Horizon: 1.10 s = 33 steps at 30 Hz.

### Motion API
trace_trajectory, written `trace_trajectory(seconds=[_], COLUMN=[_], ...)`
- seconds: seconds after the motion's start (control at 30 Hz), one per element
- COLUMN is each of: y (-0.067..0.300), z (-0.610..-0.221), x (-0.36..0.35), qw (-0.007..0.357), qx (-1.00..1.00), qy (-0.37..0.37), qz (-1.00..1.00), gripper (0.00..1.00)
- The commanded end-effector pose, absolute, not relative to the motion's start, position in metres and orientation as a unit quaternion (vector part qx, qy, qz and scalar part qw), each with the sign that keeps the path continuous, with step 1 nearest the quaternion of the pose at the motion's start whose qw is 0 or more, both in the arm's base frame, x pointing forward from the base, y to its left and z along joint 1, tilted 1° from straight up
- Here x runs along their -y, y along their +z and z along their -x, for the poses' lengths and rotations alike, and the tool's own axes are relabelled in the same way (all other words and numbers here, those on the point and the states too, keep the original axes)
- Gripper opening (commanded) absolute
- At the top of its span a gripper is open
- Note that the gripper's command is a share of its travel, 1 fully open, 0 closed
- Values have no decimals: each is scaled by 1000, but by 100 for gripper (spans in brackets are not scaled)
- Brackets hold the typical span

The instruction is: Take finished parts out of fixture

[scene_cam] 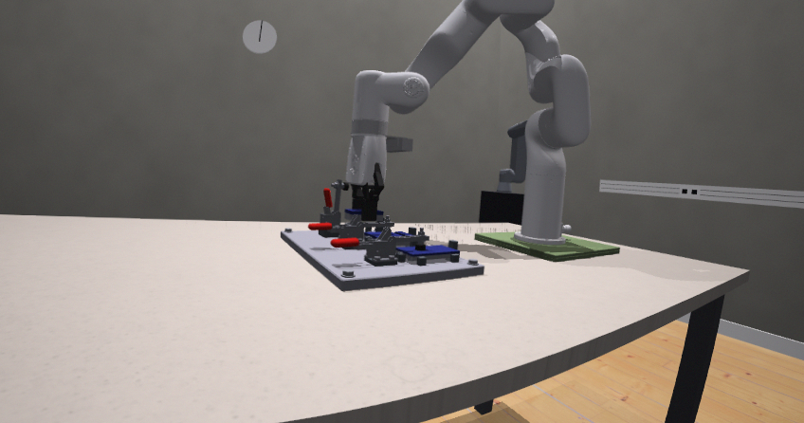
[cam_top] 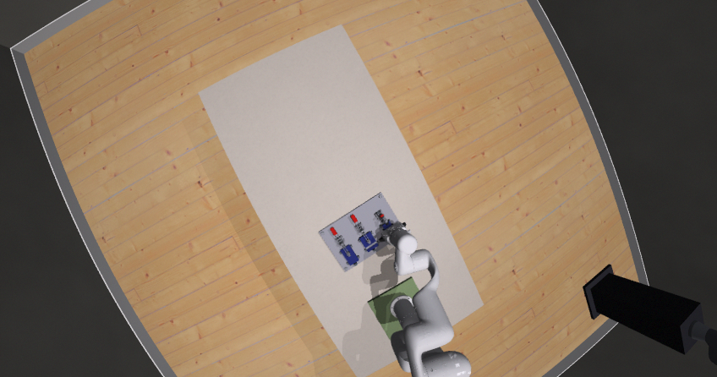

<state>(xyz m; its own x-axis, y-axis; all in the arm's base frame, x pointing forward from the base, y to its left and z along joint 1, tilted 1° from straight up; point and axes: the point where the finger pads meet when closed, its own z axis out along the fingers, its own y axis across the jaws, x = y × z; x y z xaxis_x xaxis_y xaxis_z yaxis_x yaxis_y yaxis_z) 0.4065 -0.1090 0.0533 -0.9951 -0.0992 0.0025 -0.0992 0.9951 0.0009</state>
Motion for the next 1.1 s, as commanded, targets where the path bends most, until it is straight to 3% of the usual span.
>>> trace_trajectory(seconds=[0.0,1.07], y=[57,73], z=[-408,-406], x=[109,110], qw=[0,0], qx=[999,999], qy=[0,0], qz=[-50,-50], gripper=[0,0])
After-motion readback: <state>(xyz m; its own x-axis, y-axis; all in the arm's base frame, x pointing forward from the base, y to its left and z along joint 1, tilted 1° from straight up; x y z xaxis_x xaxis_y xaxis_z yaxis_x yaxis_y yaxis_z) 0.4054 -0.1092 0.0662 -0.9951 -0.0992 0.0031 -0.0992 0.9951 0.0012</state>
